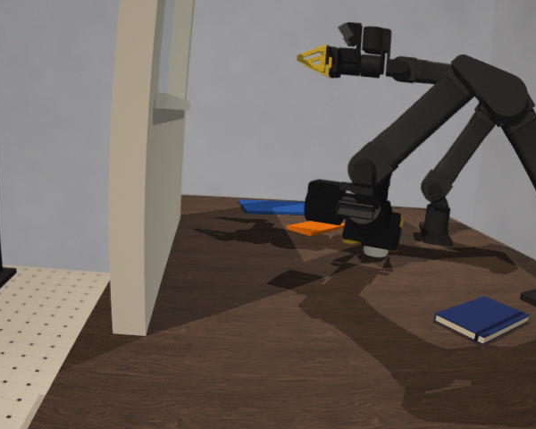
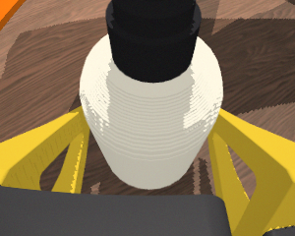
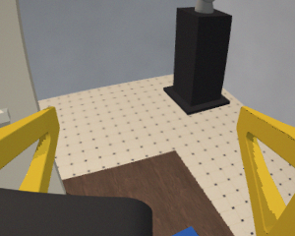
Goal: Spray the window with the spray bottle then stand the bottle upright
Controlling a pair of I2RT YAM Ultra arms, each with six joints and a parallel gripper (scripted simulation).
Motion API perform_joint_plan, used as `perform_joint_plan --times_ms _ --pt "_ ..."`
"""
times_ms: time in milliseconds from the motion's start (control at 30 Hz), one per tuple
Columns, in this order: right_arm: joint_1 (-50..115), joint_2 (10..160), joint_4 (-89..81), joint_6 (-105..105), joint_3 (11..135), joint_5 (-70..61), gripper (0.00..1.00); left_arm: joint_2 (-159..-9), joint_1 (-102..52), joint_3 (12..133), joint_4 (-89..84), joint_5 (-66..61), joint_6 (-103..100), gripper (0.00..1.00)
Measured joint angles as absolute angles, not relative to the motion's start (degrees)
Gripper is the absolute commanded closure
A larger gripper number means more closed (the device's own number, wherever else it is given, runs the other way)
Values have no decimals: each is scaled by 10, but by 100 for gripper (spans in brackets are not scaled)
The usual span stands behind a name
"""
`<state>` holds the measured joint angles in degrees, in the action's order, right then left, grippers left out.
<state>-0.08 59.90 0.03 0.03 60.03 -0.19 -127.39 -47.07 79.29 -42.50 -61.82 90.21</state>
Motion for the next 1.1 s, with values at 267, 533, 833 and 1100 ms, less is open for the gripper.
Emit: perform_joint_plan --times_ms 267,533,833,1100 --pt "-1 599 0 0 600 -2 0 -1234 -471 814 -479 -618 901 35" --pt "-1 599 0 0 600 -2 0 -1221 -470 837 -518 -620 901 35" --pt "-1 599 0 0 600 -2 0 -1220 -470 834 -525 -619 902 35" --pt "-1 599 0 0 600 -2 0 -1210 -478 842 -528 -619 886 35"
